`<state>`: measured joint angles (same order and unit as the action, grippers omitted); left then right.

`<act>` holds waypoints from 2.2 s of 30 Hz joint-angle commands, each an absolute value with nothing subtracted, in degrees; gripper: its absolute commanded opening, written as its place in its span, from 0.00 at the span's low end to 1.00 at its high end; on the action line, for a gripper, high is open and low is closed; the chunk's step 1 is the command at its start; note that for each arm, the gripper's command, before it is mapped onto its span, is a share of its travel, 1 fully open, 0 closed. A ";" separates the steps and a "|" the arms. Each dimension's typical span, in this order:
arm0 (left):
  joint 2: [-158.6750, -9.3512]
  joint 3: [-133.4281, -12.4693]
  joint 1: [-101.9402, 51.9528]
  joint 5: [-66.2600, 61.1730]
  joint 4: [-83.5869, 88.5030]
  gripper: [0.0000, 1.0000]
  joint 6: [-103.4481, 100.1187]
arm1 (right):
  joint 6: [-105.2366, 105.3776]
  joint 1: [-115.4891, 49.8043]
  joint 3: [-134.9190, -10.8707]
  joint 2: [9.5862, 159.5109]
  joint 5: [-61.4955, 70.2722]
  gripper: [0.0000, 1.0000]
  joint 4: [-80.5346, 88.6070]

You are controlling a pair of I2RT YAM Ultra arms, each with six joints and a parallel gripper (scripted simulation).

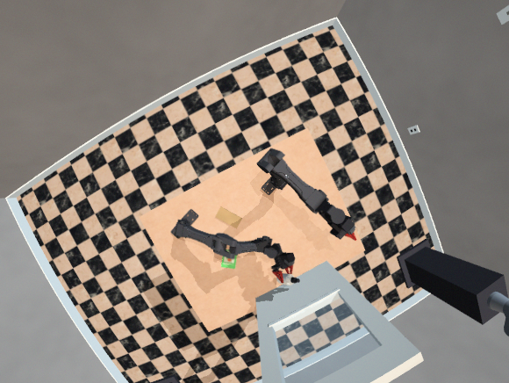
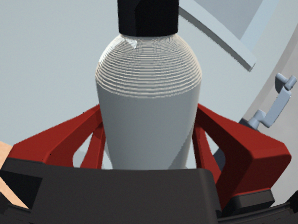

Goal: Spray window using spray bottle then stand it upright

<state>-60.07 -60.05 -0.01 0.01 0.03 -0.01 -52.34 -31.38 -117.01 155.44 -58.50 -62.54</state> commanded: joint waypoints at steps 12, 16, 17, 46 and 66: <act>-58.01 -59.89 -0.09 0.35 -0.86 0.00 0.21 | -56.68 -30.03 -133.42 159.92 -56.12 0.00 -63.25; -58.01 -59.89 -0.09 0.35 -0.86 0.00 0.21 | -56.65 -30.00 -135.61 160.05 -56.09 0.00 -62.78; -58.01 -59.89 -0.09 0.35 -0.86 0.00 0.21 | -57.06 -30.84 -137.22 159.92 -56.18 0.00 -61.74; -67.45 -72.51 -6.81 -2.91 11.24 0.00 -2.77 | -57.53 -30.47 -148.34 158.99 -56.36 0.00 -61.15; -83.66 -98.81 -20.37 -6.94 31.09 0.00 -7.03 | -57.53 -30.47 -148.36 159.00 -56.36 0.00 -61.14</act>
<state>-82.61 -95.94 -19.22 -5.69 26.55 -6.00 -57.30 -30.68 -146.50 161.73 -57.10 -60.99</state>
